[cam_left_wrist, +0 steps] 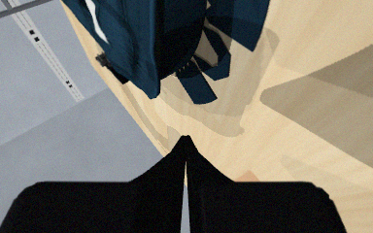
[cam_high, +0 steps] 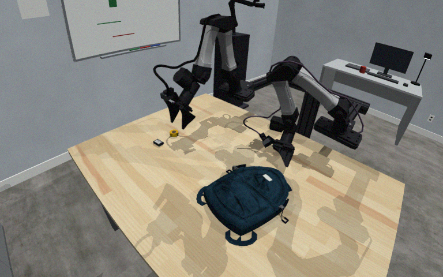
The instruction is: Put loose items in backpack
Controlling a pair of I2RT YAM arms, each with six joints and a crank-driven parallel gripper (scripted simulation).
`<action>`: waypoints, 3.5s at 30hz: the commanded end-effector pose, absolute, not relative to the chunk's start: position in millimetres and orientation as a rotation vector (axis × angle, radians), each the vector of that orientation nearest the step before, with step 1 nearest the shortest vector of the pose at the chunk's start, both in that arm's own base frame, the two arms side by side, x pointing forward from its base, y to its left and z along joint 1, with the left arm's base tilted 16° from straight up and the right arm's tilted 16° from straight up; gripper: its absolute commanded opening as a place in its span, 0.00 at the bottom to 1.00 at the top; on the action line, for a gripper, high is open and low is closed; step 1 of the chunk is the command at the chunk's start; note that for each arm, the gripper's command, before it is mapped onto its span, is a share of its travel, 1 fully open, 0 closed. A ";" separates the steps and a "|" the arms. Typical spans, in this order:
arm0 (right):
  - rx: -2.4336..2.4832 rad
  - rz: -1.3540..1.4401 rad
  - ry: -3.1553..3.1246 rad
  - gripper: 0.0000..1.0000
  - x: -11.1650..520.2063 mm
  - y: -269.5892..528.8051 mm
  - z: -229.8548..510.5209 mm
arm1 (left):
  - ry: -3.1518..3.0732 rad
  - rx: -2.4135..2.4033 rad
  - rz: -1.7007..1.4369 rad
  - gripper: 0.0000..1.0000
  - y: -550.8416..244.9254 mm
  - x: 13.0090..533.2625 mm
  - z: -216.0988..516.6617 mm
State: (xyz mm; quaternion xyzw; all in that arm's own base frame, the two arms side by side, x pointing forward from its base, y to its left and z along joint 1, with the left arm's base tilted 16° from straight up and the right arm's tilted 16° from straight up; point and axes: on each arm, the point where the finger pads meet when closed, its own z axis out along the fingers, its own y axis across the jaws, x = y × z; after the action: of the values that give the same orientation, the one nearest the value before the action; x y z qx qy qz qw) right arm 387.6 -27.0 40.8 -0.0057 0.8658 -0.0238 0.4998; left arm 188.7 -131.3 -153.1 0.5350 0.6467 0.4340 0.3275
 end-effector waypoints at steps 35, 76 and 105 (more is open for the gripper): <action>-0.020 -0.055 2.077 0.90 390.7 -25.3 46.3 | 1.665 1.409 1.072 0.00 -141.1 221.1 -156.3; -0.020 -0.055 2.077 0.90 390.7 -25.3 46.3 | 1.657 1.365 1.050 0.00 -148.9 256.6 -153.0; -0.020 -0.055 2.077 0.90 390.7 -25.3 46.3 | 1.653 1.386 1.067 0.00 -144.0 245.6 -133.3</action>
State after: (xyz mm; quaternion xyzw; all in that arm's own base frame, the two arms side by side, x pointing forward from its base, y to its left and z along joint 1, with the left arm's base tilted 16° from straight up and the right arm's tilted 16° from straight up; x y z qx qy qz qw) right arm 387.6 -27.0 40.8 -0.0057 0.8658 -0.0238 0.4998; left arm 245.9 -139.8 -142.7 0.5443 0.6408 0.4131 0.3499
